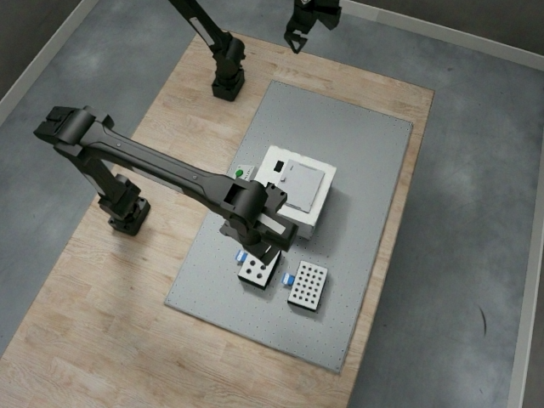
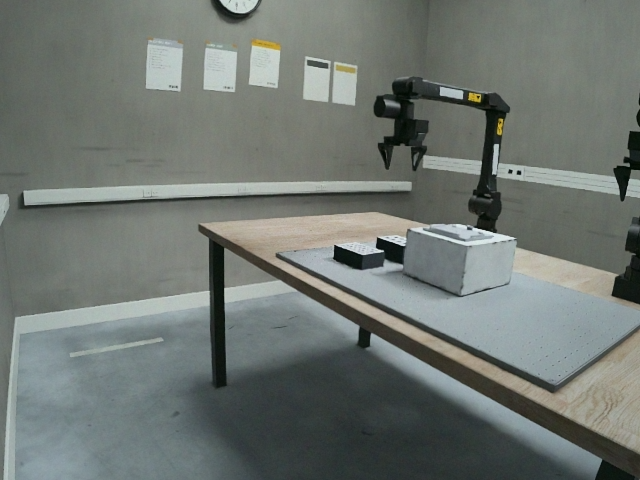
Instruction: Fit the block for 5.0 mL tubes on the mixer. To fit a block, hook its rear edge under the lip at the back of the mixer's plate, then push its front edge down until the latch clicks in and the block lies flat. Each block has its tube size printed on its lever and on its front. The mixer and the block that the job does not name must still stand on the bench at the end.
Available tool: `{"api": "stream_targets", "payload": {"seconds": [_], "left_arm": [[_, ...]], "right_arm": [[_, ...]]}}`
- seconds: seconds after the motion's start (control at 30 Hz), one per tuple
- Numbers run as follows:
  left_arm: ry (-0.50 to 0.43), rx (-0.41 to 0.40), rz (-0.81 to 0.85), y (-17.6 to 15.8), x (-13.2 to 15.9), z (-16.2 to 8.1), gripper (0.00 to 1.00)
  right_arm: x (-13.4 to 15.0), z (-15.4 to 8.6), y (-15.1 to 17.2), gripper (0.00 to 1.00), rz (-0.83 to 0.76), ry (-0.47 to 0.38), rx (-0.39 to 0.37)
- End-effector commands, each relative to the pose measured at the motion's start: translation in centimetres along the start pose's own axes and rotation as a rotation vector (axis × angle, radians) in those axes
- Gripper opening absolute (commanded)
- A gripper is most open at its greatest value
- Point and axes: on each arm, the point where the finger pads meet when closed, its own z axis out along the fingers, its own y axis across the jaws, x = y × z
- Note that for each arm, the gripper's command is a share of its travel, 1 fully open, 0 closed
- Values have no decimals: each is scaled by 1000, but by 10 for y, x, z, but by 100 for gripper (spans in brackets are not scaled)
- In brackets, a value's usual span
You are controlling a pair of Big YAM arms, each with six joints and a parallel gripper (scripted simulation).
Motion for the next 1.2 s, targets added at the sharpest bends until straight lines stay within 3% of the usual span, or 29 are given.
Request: {"api": "stream_targets", "payload": {"seconds": [0.0,0.37,0.5,0.93,1.03,1.17], "left_arm": [[-73,-16,6,2,-11,-27,100],[-43,-12,7,3,-15,-19,100],[-53,-13,7,3,-13,-22,100],[-68,-15,7,3,-10,-26,100],[-64,-14,7,3,-11,-25,100],[-47,-11,8,3,-13,-20,100]], "right_arm": [[0,-17,2,100,-96,-10,33],[5,61,-3,100,-326,-5,11],[5,61,-5,100,-289,-6,30],[5,141,-3,100,-242,-3,9],[3,136,-3,100,-245,-4,18],[-1,155,-2,100,-242,-4,29]]}}
